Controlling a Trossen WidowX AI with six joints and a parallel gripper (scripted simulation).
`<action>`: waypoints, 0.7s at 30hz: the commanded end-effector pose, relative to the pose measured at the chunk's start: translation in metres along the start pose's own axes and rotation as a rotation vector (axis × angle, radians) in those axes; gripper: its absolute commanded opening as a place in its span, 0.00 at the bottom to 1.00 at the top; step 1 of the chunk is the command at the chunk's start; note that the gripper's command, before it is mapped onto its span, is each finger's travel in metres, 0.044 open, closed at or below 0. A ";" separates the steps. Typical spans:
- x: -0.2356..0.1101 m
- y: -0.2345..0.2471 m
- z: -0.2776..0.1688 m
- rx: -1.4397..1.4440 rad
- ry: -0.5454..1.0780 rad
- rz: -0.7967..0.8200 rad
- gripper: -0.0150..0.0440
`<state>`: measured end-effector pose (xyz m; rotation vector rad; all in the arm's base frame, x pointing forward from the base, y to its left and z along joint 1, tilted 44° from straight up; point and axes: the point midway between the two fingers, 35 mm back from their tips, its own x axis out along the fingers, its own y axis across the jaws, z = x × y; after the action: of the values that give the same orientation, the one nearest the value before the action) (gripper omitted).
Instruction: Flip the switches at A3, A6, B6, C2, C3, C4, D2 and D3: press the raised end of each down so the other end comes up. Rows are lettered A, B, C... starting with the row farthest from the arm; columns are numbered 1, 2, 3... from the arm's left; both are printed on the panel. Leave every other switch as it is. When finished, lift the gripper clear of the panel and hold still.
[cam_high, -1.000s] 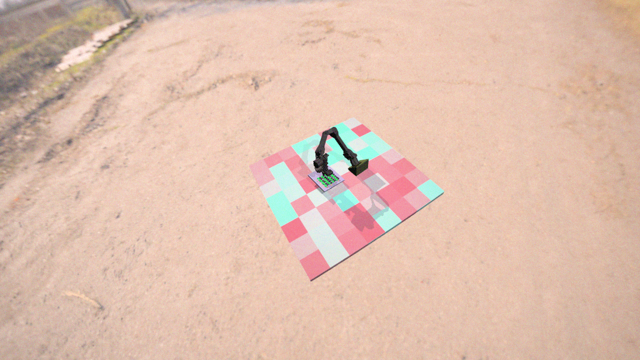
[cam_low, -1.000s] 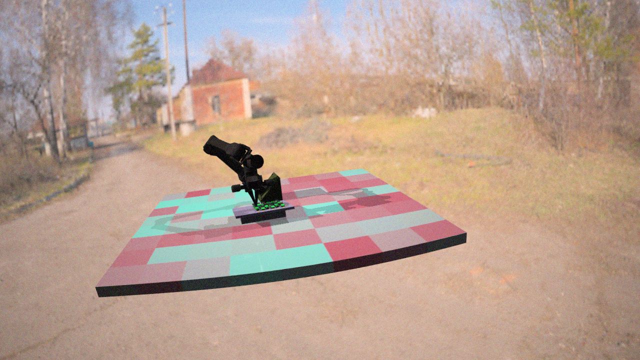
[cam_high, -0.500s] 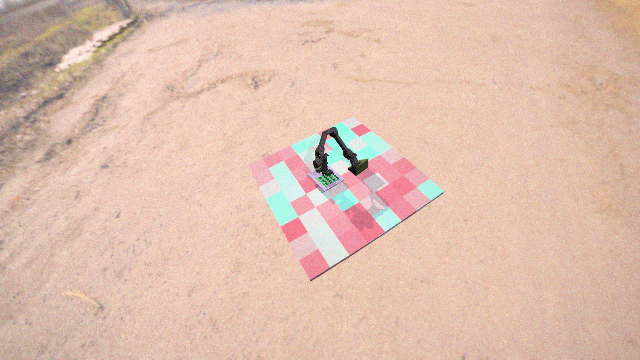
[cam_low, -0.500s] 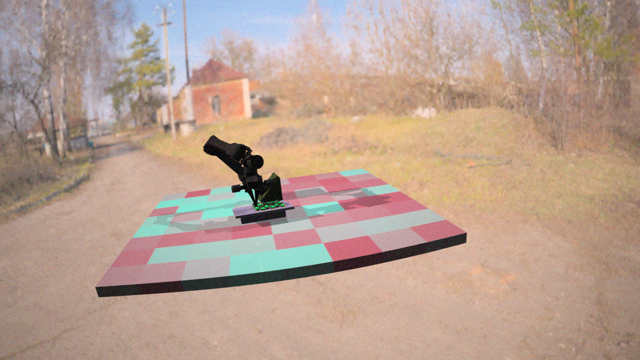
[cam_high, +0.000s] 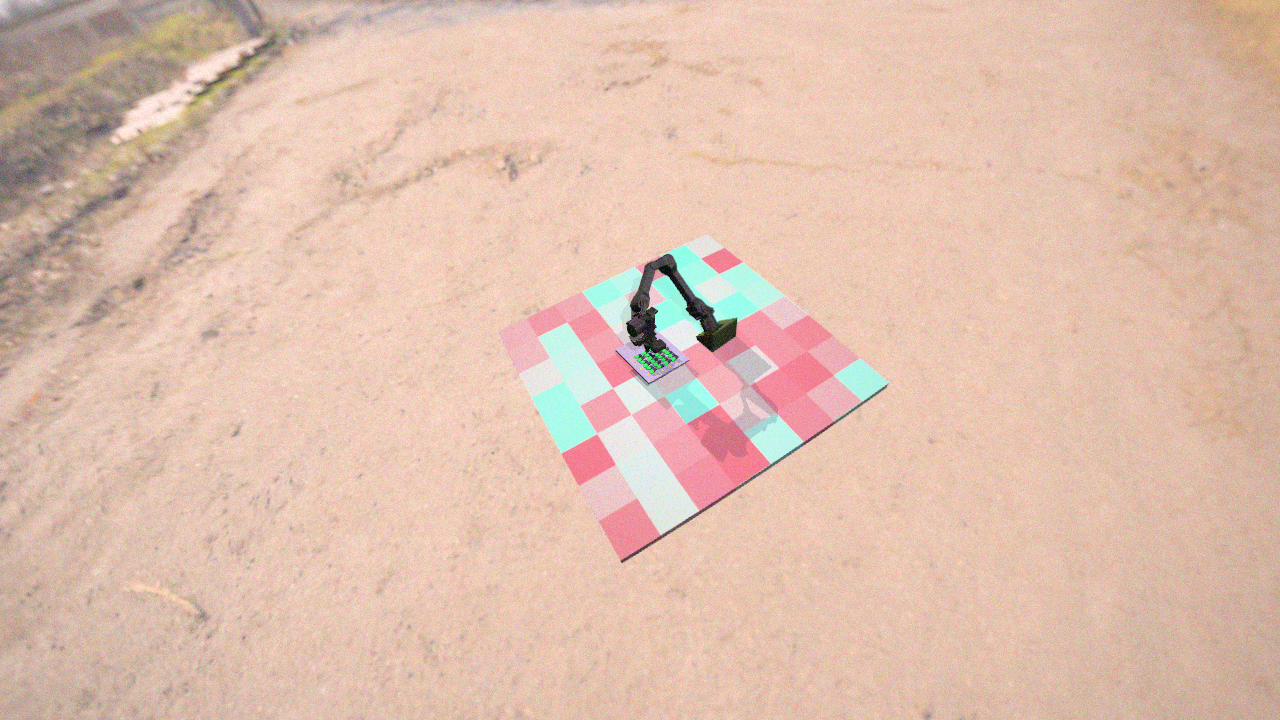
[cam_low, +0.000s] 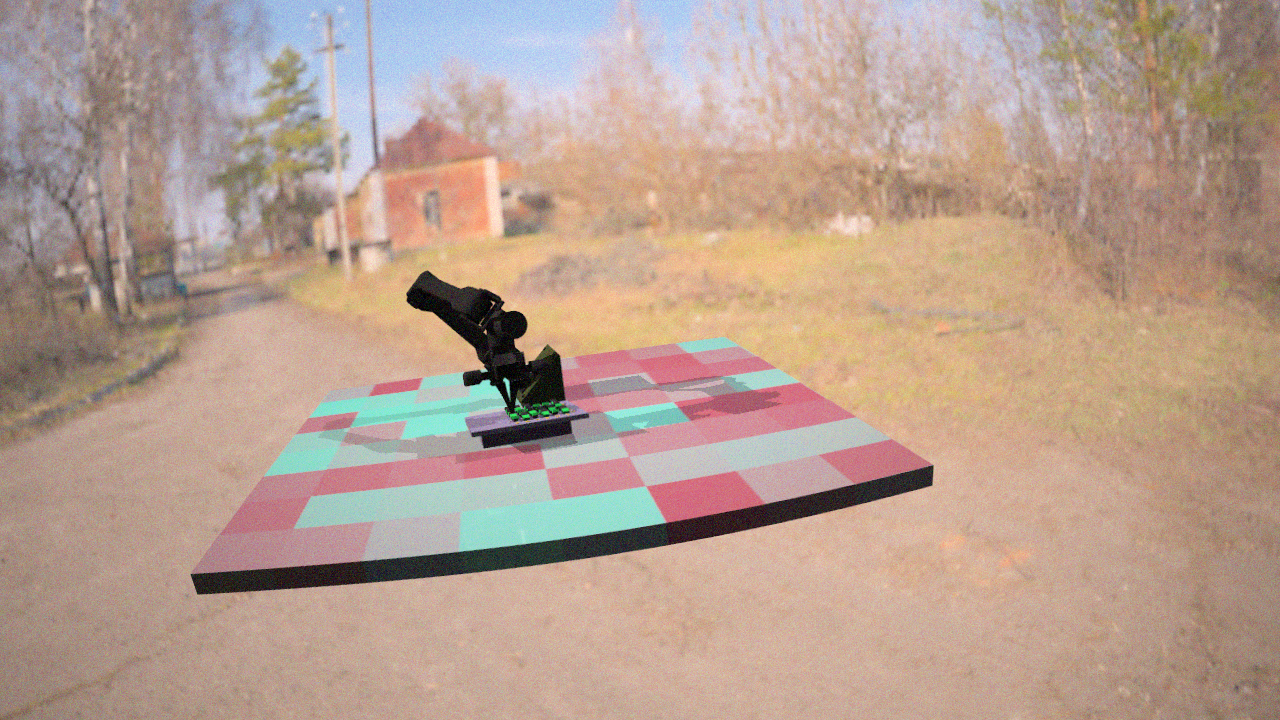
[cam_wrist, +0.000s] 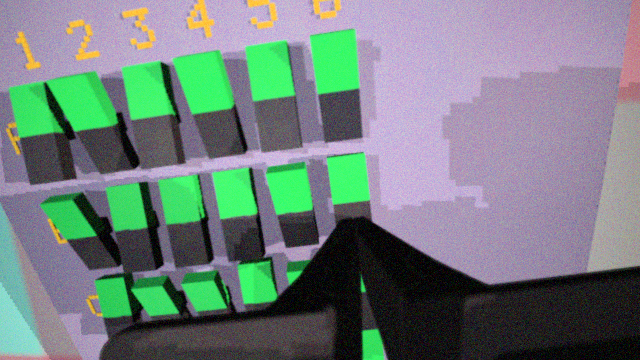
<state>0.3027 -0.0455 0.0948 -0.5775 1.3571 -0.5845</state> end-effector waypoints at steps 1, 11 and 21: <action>0.001 0.000 0.000 -0.003 -0.002 -0.003 0.25; 0.002 0.000 0.000 -0.003 -0.002 -0.004 0.25; -0.005 0.001 0.001 0.001 0.003 0.002 0.25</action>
<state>0.3024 -0.0466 0.0938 -0.5799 1.3614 -0.5848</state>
